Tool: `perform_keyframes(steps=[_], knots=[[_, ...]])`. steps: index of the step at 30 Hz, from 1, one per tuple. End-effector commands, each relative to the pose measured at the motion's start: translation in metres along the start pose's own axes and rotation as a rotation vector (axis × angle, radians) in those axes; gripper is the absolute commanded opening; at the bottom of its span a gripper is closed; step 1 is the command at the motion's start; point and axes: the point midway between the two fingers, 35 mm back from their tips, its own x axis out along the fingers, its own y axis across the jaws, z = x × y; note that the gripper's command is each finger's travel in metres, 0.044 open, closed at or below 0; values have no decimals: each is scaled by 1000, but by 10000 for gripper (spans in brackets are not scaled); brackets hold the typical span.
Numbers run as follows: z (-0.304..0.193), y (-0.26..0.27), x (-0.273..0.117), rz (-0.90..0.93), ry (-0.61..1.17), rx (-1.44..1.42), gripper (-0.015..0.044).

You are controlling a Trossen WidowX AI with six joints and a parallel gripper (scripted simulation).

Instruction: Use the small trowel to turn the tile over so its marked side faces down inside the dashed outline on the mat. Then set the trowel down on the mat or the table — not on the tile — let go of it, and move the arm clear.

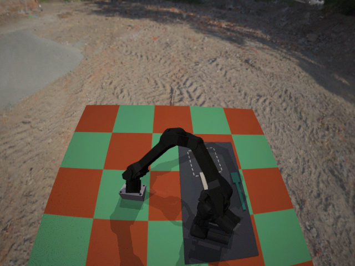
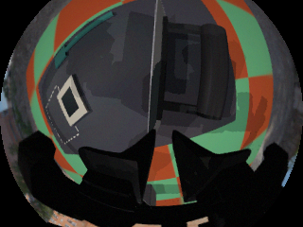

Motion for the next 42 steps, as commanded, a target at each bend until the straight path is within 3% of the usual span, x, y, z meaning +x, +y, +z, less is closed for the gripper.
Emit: perform_keyframes(steps=[1, 31, 42], knots=[[-1, 9, 1, 7, 2, 4, 100], [0, 35, 1, 4, 2, 0, 100], [2, -33, -15, -1, 0, 4, 100]])
